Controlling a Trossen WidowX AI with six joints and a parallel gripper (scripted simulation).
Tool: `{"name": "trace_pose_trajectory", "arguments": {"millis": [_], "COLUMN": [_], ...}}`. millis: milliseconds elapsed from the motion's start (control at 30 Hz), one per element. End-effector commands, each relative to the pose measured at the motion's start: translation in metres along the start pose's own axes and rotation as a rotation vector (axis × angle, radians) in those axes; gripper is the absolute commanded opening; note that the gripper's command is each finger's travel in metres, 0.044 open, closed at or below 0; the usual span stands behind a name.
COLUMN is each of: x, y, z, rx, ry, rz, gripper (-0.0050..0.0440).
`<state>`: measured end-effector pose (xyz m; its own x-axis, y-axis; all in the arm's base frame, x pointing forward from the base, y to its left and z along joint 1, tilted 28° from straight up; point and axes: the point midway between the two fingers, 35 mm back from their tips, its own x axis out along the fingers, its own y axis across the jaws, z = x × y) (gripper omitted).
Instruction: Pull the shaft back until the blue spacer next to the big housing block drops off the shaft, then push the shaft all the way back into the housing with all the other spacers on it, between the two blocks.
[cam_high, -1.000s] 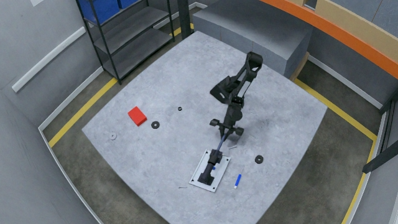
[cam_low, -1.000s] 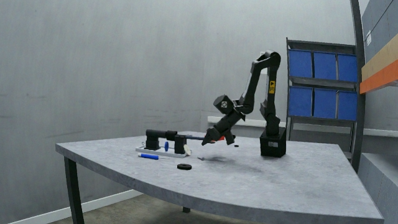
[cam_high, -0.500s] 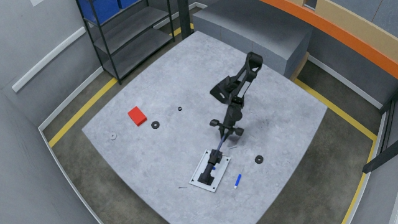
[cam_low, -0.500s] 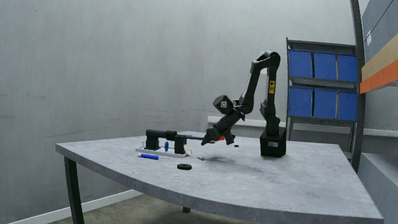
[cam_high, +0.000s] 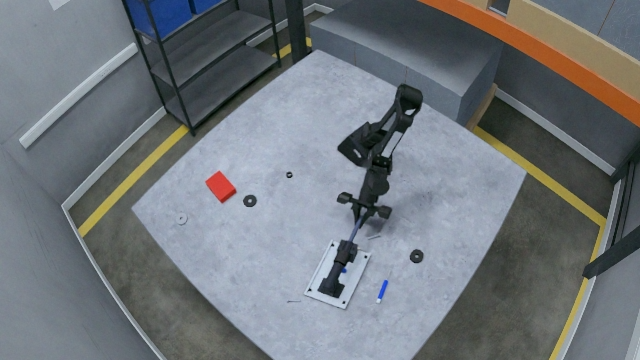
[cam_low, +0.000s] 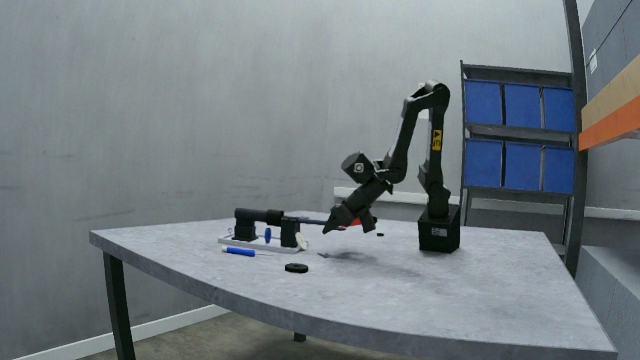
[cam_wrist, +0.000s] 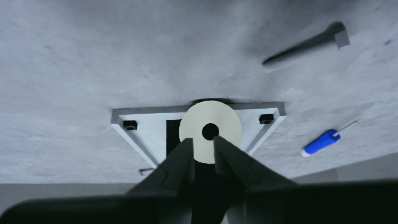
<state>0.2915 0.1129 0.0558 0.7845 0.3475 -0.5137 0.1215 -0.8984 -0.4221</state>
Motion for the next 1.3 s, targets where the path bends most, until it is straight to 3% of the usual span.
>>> {"name": "trace_pose_trajectory", "arguments": {"millis": [0, 1267], "x": [-0.0004, 0.0082], "y": [-0.0041, -0.0025], "z": [-0.0172, -0.0217], "rx": [0.004, 0.003], "ry": [0.047, 0.035], "rz": [-0.009, -0.004], "gripper": [-0.0050, -0.0050]}}
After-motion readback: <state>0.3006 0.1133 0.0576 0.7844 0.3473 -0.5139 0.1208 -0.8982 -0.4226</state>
